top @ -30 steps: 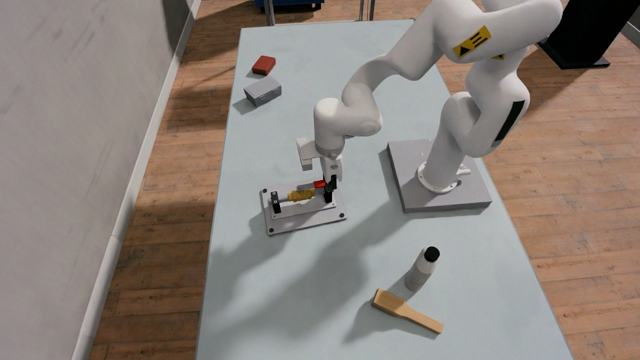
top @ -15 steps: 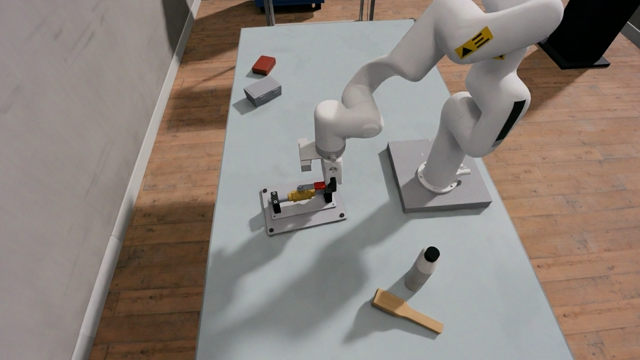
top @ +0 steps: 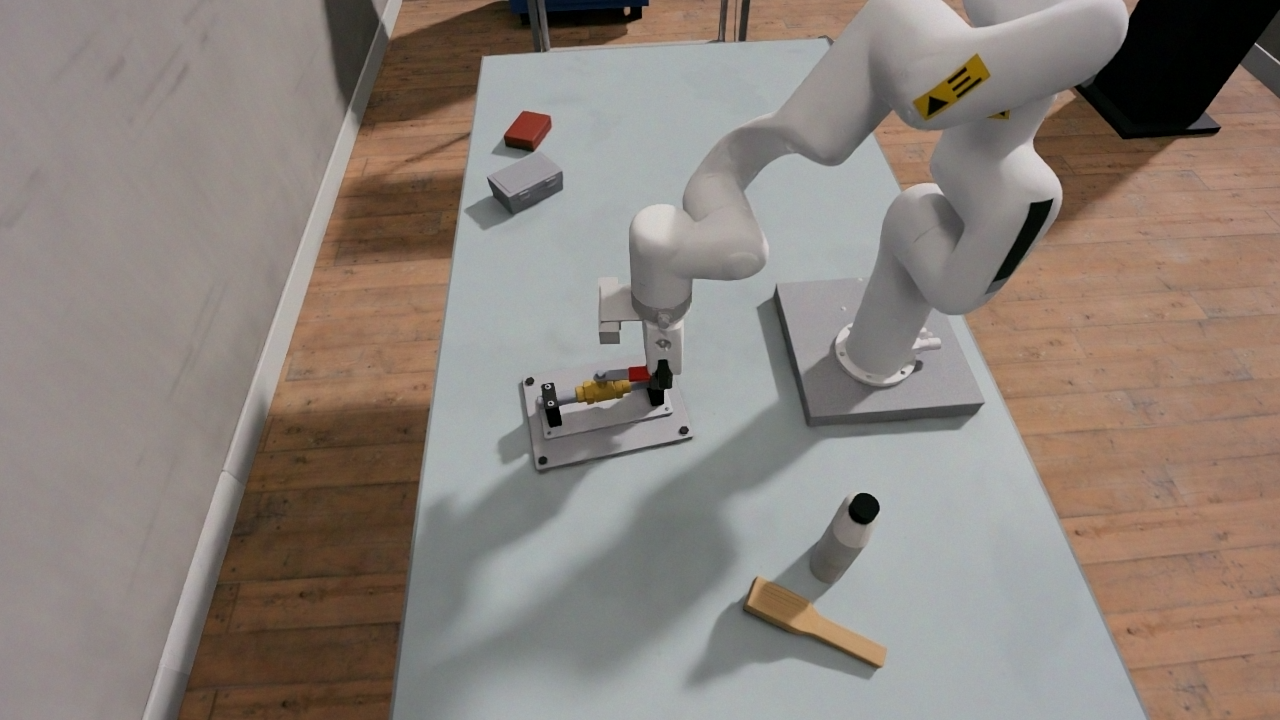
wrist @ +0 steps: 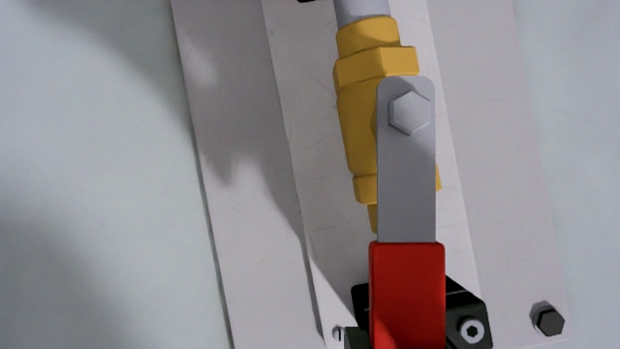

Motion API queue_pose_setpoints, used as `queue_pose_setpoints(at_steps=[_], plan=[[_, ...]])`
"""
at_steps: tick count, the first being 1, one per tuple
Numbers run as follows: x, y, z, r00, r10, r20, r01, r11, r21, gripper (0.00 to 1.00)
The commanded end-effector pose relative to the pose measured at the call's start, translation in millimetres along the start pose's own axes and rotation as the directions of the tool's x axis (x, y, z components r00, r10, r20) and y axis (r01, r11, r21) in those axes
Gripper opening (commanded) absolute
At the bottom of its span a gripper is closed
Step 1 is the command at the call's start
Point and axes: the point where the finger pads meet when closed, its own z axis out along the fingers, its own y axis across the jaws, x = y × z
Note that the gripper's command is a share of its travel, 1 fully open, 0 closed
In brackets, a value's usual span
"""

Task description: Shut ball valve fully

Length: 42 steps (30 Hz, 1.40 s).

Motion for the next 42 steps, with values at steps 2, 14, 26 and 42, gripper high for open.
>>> queue_pose_setpoints(at_steps=[2,14,26,42], plan=[[1,-2,-1.0,1.000,0.015,-0.003,-0.015,1.000,0.001,0.00],[2,-8,-1.0,0.996,0.088,-0.003,-0.088,0.996,0.002,0.00],[2,-14,-1.1,0.987,0.159,-0.003,-0.159,0.987,0.002,0.00],[4,-21,-1.1,0.971,0.241,-0.003,-0.241,0.971,0.003,0.00]])
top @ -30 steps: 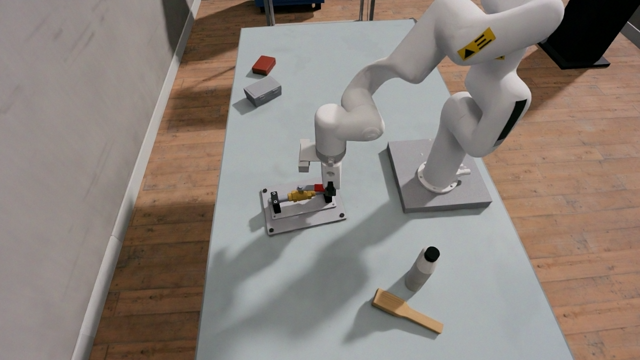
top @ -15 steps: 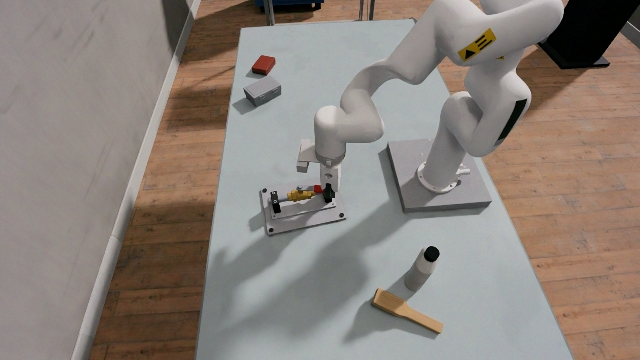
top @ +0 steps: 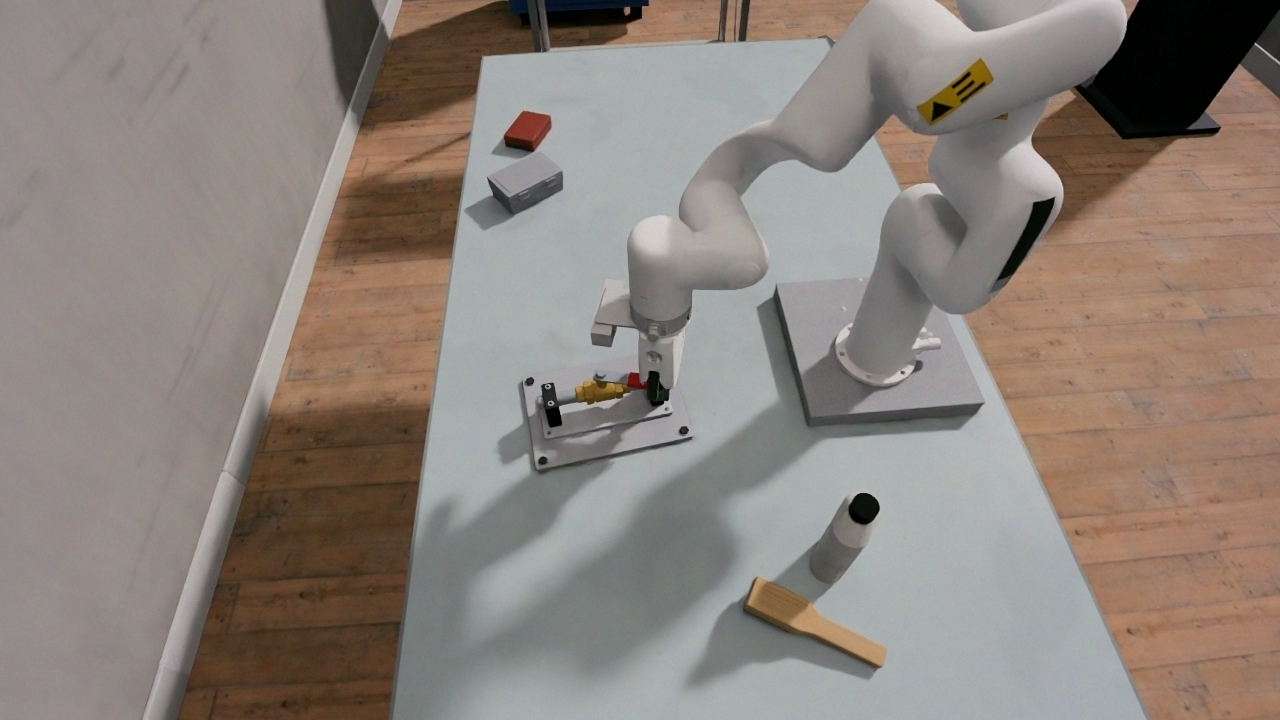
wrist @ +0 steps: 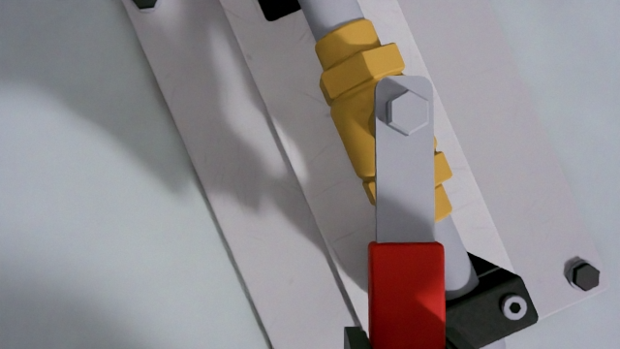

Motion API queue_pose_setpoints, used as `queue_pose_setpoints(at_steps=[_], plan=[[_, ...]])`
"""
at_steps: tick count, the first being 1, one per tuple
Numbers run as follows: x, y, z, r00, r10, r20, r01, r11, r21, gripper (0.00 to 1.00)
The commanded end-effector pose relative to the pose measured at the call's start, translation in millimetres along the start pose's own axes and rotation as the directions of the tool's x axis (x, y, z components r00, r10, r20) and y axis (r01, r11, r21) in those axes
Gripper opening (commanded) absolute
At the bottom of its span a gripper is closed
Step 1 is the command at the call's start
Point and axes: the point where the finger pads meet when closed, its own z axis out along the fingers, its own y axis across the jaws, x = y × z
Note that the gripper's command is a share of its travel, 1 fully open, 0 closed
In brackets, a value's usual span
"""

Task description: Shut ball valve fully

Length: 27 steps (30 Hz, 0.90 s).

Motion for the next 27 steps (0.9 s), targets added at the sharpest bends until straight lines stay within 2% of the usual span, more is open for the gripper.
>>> queue_pose_setpoints(at_steps=[1,27], plan=[[1,-4,-1.2,1.000,0.030,-0.004,-0.030,1.000,0.002,0.00],[3,-17,-1.3,0.983,0.184,-0.003,-0.184,0.983,0.003,0.00]])
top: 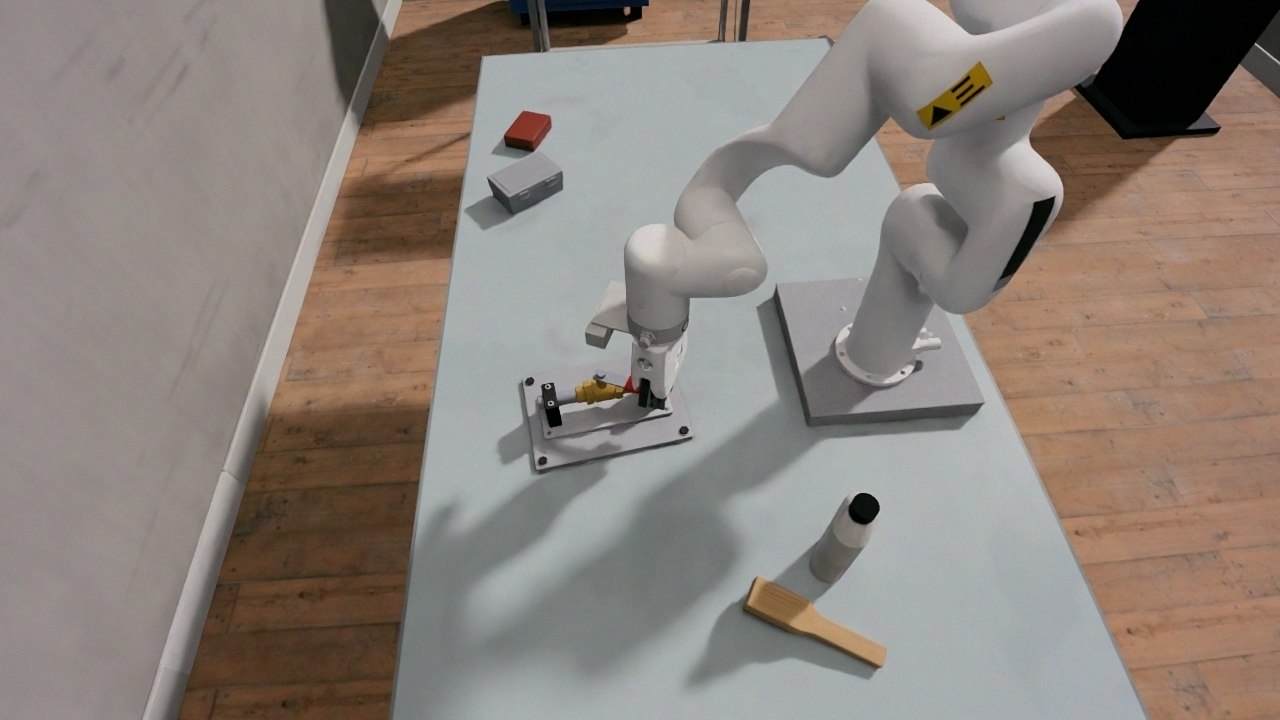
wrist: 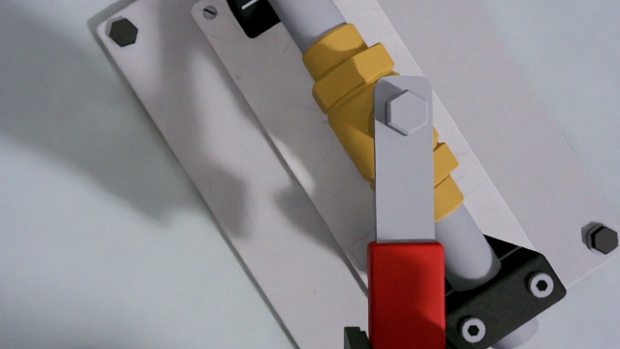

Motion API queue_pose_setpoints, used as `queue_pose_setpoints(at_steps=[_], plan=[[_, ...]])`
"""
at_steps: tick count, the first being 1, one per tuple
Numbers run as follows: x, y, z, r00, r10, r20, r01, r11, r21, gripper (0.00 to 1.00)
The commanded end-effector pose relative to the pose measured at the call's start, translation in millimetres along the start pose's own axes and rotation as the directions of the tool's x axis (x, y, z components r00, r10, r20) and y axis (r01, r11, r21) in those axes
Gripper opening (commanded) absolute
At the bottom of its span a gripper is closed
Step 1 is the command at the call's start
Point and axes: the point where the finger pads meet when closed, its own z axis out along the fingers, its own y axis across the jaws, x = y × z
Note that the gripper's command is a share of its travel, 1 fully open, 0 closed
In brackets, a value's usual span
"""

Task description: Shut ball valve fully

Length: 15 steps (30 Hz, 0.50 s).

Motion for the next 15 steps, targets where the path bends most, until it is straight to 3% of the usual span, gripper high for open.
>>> queue_pose_setpoints(at_steps=[1,15], plan=[[1.3,-4.0,-1.3,0.999,0.032,-0.004,-0.032,0.999,0.003,0.00],[1.7,-9.3,-1.4,0.996,0.094,-0.003,-0.094,0.996,0.004,0.00]])
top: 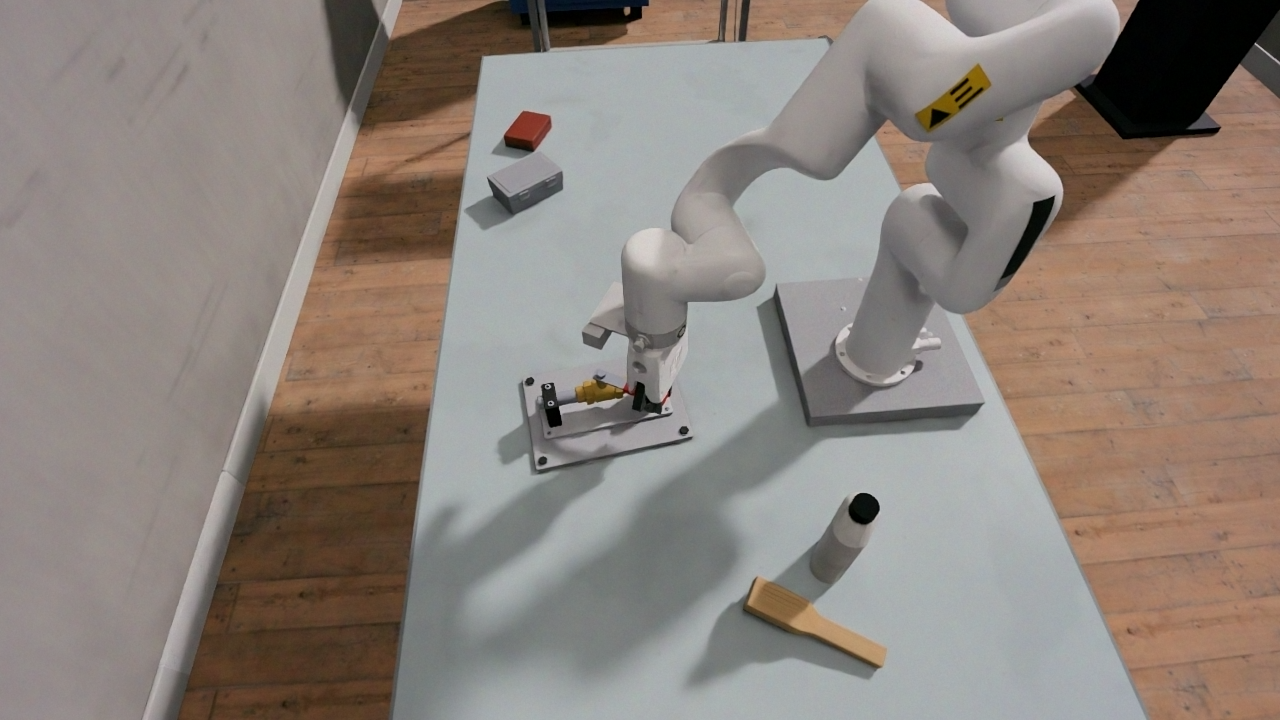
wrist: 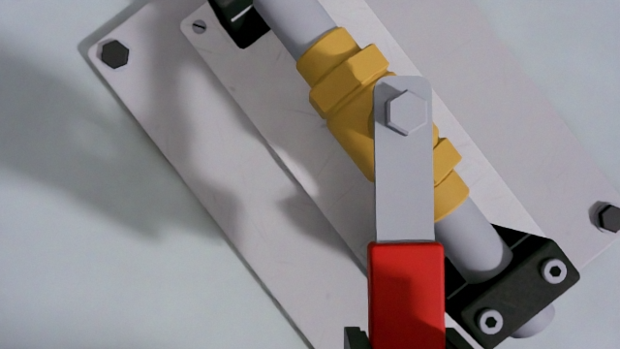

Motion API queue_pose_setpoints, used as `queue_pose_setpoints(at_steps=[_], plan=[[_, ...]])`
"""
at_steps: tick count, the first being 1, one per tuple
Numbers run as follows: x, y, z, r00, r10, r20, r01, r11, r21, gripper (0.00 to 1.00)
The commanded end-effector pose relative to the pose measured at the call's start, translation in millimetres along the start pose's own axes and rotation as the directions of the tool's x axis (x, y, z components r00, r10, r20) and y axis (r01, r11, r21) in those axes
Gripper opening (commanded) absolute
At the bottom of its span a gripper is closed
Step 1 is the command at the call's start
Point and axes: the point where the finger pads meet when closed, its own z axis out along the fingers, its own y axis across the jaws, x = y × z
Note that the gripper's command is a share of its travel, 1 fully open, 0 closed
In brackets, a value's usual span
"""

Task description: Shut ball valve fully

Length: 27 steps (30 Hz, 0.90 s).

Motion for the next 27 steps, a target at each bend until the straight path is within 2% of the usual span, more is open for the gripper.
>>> queue_pose_setpoints(at_steps=[1,27], plan=[[1,-3,-1.4,1.000,0.016,-0.004,-0.016,1.000,0.004,0.00],[2,-15,-1.5,0.988,0.158,-0.003,-0.158,0.987,0.005,0.00]])
